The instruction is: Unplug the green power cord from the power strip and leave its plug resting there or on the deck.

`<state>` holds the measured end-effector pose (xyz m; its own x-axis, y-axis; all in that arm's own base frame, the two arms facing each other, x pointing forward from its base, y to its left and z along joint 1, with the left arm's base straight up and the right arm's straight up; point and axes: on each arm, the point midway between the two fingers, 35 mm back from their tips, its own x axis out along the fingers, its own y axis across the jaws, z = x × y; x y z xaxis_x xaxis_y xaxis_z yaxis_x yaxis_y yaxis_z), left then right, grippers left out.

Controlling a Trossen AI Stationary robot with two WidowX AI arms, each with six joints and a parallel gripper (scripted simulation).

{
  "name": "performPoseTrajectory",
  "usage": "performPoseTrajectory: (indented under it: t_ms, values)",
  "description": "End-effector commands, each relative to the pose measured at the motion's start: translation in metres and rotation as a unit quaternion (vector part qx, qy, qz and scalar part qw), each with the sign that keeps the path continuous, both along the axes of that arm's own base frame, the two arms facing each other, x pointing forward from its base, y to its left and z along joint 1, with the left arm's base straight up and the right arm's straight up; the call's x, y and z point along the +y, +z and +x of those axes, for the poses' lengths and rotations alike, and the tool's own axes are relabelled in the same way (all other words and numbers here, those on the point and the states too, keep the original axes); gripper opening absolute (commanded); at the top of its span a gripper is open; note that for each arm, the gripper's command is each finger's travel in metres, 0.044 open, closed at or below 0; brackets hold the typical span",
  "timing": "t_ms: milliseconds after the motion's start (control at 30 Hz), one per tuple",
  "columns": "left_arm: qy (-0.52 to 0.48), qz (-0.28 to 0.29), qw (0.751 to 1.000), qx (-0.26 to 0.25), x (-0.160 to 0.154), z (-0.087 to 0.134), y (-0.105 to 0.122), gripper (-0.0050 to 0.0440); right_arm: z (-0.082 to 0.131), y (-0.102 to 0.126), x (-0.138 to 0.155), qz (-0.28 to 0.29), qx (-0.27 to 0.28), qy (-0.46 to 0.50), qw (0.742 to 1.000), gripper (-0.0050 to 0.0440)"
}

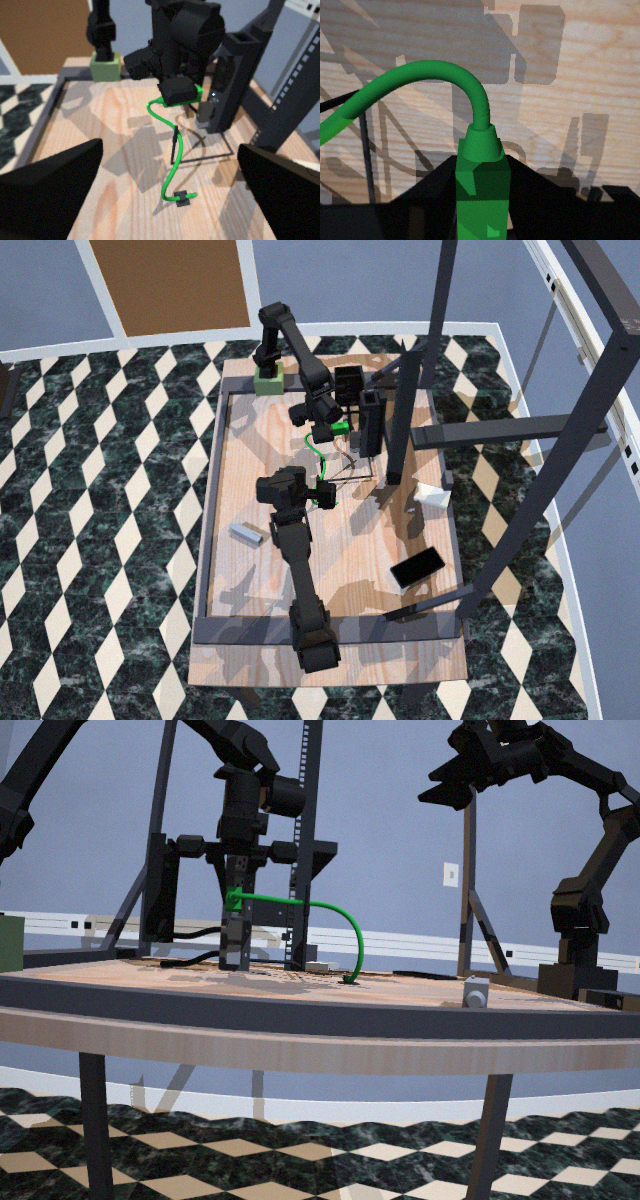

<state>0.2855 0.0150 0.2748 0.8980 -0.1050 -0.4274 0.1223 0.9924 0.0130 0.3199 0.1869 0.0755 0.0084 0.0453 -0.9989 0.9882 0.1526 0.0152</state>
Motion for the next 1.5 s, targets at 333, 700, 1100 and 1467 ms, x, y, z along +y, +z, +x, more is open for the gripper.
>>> performPoseTrajectory:
  t_ms: [333,700,1100,1467]
  values:
    - [-0.001,0.003,1.000,-0.013,-0.001,-0.001,0.010,0.0400,0.005,0.008,-0.043,-0.019,-0.008,-0.031,0.999,0.0078]
    - [-0.001,0.003,1.000,-0.013,-0.001,-0.001,0.010,0.0400,0.005,0.003,-0.043,-0.022,-0.001,-0.030,0.999,0.0078]
    - [0.001,0.000,1.000,-0.007,-0.002,0.006,0.005,0.0400,-0.004,0.001,-0.032,-0.044,-0.030,0.085,0.995,0.0078]
    - [0.011,-0.003,1.000,0.001,-0.015,0.037,-0.015,0.0400,-0.027,-0.011,-0.013,-0.102,-0.065,0.311,0.943,0.0078]
